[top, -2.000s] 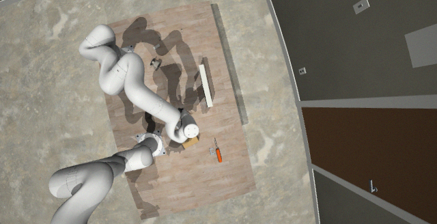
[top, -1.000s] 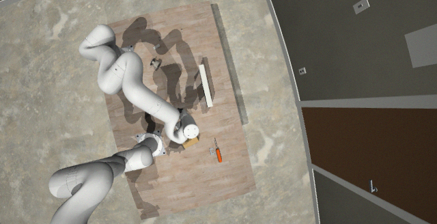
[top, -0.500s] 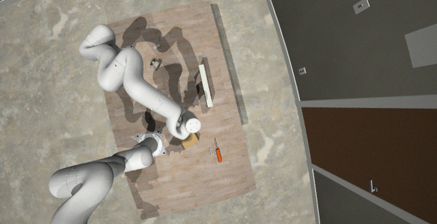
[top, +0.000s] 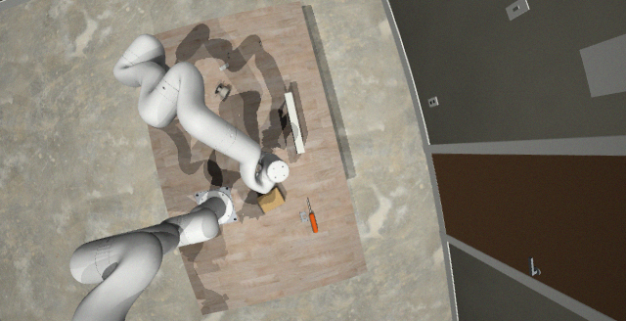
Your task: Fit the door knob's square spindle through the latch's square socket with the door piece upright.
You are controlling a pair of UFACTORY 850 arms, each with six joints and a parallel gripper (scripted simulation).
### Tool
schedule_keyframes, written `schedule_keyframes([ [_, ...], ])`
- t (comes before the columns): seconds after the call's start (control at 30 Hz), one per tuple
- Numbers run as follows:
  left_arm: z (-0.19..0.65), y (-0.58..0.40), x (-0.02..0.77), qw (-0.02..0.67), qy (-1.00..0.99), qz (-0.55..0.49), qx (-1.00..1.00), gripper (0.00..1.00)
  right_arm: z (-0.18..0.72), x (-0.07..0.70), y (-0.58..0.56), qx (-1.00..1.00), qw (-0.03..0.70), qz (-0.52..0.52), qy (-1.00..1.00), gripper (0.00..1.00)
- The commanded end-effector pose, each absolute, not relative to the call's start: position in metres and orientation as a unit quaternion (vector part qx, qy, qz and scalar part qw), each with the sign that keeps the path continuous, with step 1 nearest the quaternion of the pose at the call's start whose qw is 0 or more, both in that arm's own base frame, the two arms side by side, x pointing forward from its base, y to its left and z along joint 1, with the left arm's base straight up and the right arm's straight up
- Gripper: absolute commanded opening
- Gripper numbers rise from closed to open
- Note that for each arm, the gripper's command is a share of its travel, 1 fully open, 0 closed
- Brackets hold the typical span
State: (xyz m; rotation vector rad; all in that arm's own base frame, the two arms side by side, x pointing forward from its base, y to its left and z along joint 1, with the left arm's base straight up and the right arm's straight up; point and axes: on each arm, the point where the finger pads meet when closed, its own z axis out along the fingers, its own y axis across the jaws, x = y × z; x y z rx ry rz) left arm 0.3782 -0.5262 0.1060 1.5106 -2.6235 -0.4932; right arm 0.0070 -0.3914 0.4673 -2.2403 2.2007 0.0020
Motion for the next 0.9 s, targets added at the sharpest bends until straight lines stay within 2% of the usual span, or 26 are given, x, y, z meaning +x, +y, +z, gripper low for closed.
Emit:
schedule_keyframes([
  [0.0, 0.107, -0.521, 0.380, 0.034, -0.849, -0.157, 0.504, 0.61, 0.468, 0.007, -0.392, -0.713, 0.000, 0.000, 0.701, 1.00],
  [0.87, 0.104, -0.499, 0.386, 0.028, -0.666, -0.132, 0.733, 0.61, 0.468, 0.007, -0.392, -0.713, 0.000, 0.000, 0.701, 1.00],
])
